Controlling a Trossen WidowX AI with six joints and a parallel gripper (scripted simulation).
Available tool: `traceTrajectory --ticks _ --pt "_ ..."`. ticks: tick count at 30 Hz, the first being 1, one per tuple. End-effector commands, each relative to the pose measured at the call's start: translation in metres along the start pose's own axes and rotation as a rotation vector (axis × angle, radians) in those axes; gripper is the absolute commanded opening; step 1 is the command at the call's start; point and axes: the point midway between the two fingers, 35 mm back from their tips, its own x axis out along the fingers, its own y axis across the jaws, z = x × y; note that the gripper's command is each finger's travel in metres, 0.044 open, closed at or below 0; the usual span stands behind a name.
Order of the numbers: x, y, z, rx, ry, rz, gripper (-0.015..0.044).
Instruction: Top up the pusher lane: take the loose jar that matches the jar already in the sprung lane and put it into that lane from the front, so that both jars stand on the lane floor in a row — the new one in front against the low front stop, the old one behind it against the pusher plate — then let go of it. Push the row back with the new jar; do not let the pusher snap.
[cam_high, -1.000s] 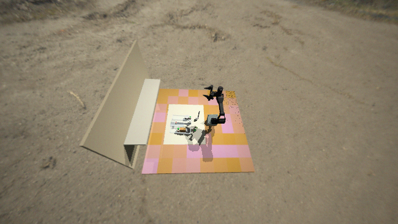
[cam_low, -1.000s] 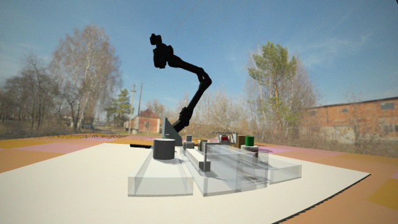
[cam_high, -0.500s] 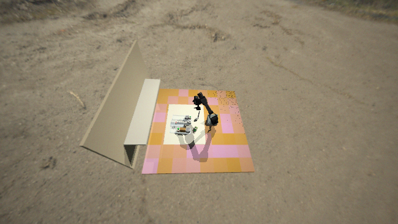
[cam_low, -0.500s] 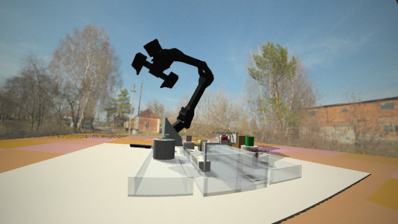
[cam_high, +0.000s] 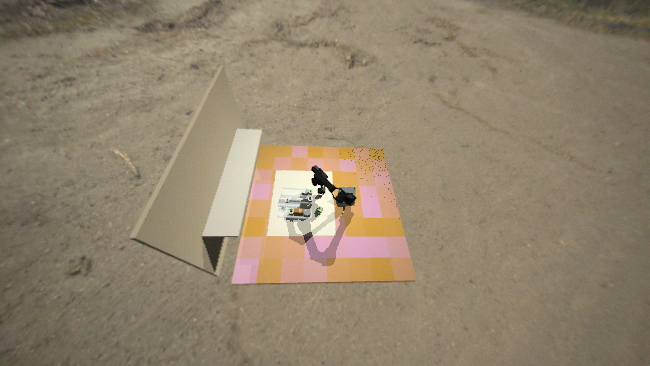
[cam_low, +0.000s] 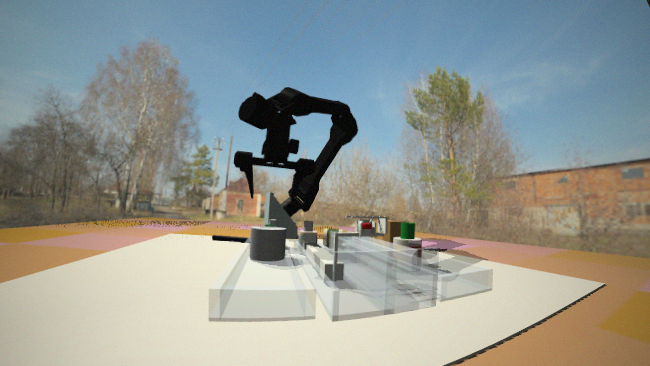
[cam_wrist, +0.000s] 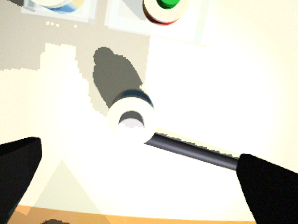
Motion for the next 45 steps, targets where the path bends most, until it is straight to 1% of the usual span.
traceTrajectory --ticks 1,4,7,8,13,16,21,41,45 --pt "0.003 0.002 -0.005 0.019 0.026 0.007 0.044" --pt "0.006 0.006 -0.006 0.02 0.026 0.007 0.044" --pt "0.033 0.007 -0.007 0.019 0.025 0.008 0.044" --pt "0.036 0.007 -0.007 0.019 0.025 0.009 0.044" --pt "0.037 0.006 -0.007 0.019 0.025 0.009 0.044" --pt "0.05 0.006 -0.007 0.019 0.025 0.009 0.044" --pt "0.052 0.006 -0.007 0.019 0.025 0.009 0.044" --pt "0.082 0.007 -0.008 0.019 0.025 0.011 0.044" --pt "0.082 0.007 -0.008 0.019 0.025 0.011 0.0335"
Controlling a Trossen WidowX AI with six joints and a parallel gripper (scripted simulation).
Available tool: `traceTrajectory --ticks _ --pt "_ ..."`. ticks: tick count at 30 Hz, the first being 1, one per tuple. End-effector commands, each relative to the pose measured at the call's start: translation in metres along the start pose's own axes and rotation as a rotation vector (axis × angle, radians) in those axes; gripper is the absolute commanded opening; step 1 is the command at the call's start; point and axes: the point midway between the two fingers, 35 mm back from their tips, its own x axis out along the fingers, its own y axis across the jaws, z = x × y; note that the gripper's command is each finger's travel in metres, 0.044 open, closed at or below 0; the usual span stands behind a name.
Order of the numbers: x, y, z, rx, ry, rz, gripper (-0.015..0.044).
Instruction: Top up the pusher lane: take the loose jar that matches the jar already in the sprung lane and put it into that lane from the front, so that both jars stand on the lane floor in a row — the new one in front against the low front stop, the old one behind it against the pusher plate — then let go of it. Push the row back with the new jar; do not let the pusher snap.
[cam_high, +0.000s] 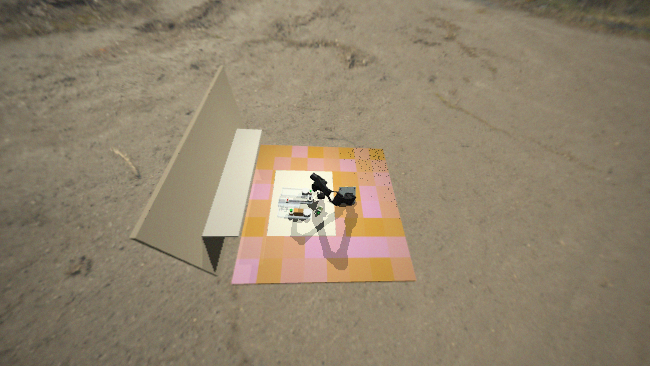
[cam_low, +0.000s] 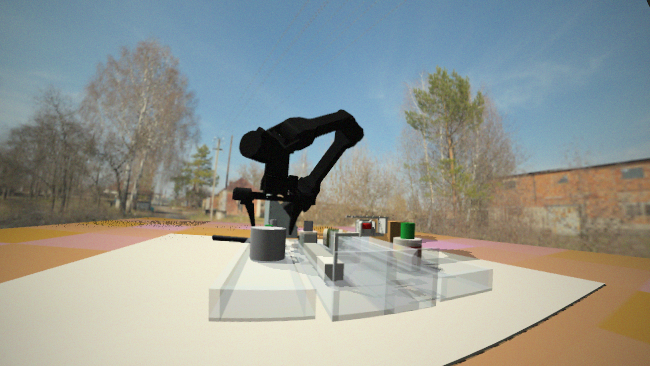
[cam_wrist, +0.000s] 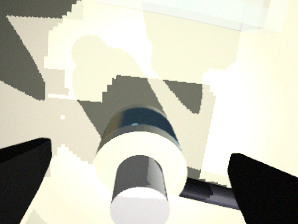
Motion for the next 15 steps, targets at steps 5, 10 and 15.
traceTrajectory --ticks 5,10,15 --pt "0.0025 0.0009 -0.002 0.008 0.002 0.006 0.0204" --pt "0.0025 0.0009 -0.002 0.008 0.002 0.006 0.0131" --pt "0.0016 0.0007 -0.0017 0.008 0.001 0.006 0.0059"
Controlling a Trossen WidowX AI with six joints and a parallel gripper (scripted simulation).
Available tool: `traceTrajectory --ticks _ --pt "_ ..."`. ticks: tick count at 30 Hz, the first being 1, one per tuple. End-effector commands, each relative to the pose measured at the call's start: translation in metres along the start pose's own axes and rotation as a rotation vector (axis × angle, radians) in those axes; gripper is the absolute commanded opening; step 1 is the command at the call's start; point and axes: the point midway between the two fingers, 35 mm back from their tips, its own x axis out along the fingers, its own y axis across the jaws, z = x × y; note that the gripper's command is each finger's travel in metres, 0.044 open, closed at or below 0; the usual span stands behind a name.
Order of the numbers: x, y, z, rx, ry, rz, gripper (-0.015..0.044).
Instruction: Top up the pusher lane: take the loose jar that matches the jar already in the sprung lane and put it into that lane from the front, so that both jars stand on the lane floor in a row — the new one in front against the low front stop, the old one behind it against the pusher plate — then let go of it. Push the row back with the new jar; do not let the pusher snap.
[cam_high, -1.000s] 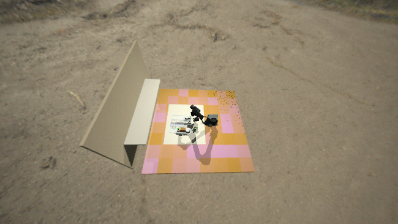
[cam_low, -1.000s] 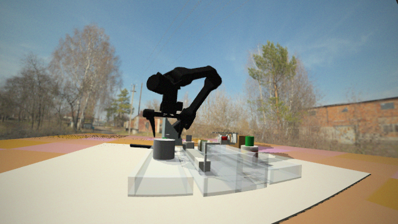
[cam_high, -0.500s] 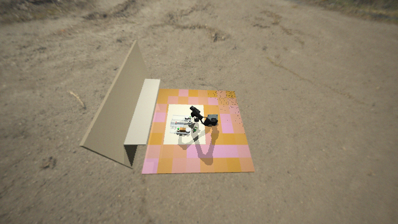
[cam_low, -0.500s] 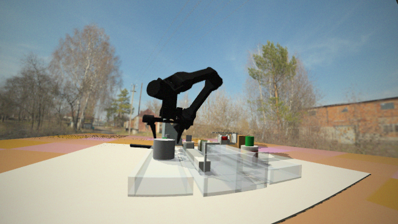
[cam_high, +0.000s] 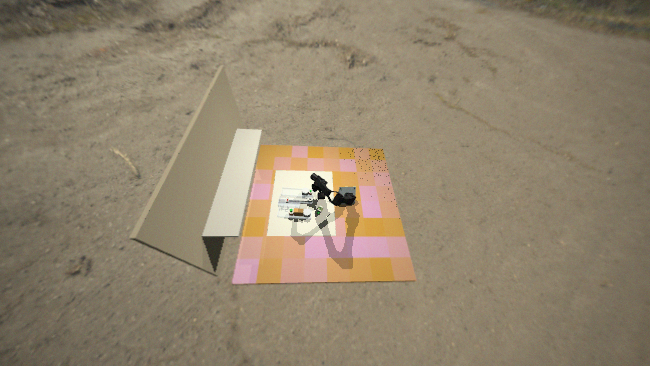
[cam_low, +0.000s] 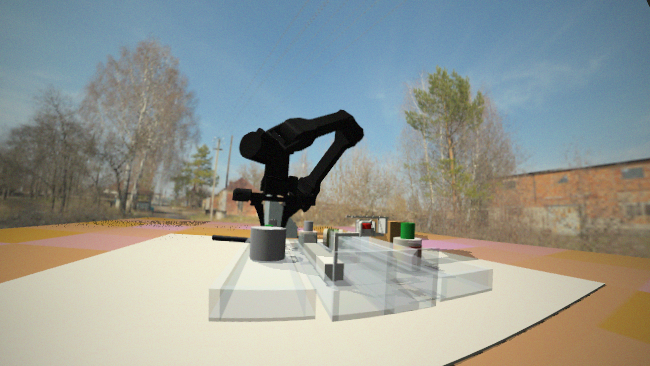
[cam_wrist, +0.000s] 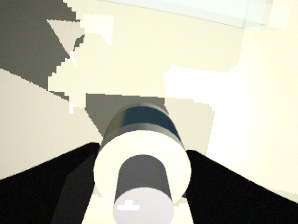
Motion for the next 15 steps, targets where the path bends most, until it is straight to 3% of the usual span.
traceTrajectory --ticks 1,3,15 --pt "-0.003 0.0 0.0 0.005 0.0 0.002 0.0032" --pt "-0.012 -0.002 0.002 0.006 -0.001 0.0 0.0" --pt "-0.079 -0.009 0.006 0.007 0.0 -0.005 0.0"
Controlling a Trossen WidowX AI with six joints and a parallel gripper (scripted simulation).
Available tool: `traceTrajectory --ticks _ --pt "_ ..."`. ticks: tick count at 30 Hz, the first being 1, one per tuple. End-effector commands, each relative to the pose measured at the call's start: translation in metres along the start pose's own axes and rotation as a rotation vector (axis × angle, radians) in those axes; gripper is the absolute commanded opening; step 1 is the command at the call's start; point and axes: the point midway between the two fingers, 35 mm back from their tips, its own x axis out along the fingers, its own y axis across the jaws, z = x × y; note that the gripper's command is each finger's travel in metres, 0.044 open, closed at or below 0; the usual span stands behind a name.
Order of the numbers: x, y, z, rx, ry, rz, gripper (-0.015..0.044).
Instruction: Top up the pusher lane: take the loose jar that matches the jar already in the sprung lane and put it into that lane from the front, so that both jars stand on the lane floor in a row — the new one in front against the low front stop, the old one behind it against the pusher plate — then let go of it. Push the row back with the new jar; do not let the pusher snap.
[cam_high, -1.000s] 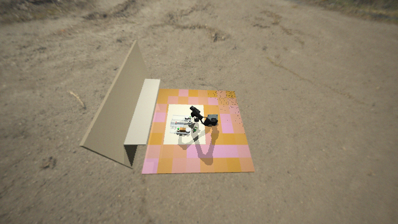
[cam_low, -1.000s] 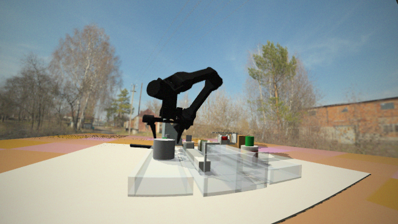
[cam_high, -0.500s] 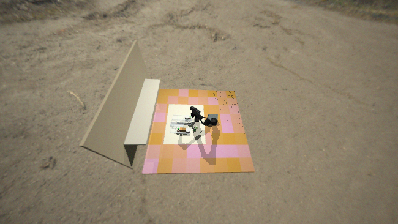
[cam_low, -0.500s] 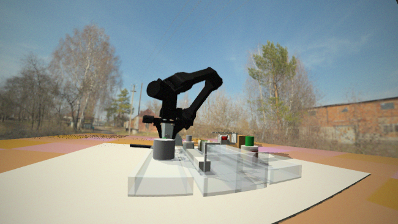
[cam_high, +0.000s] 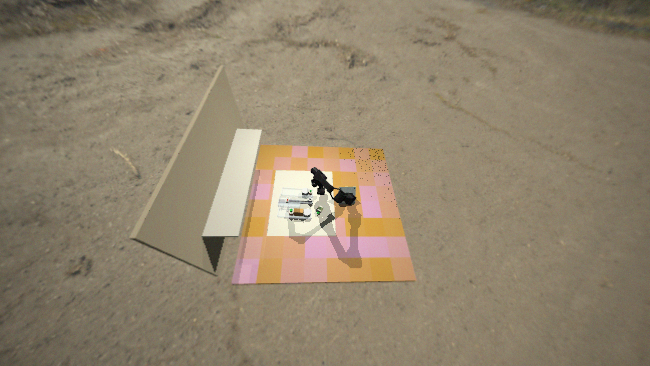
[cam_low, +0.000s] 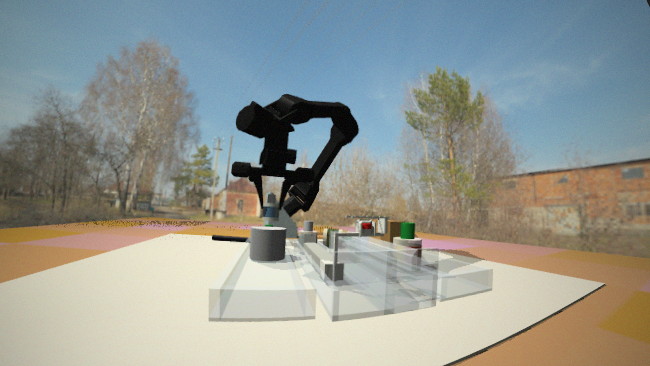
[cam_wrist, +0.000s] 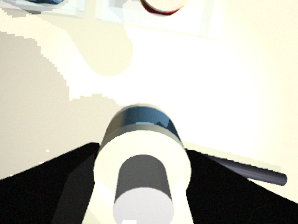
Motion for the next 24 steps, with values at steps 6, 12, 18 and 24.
traceTrajectory --ticks 6,12,18,24 --pt "-0.046 -0.002 -0.002 -0.008 0.0 -0.003 0.0" --pt "-0.039 0.007 0.006 0.001 -0.001 -0.007 0.0" --pt "-0.022 0.031 0.023 0.022 -0.003 -0.011 0.0" --pt "-0.004 0.058 0.037 0.04 -0.003 -0.005 0.0"
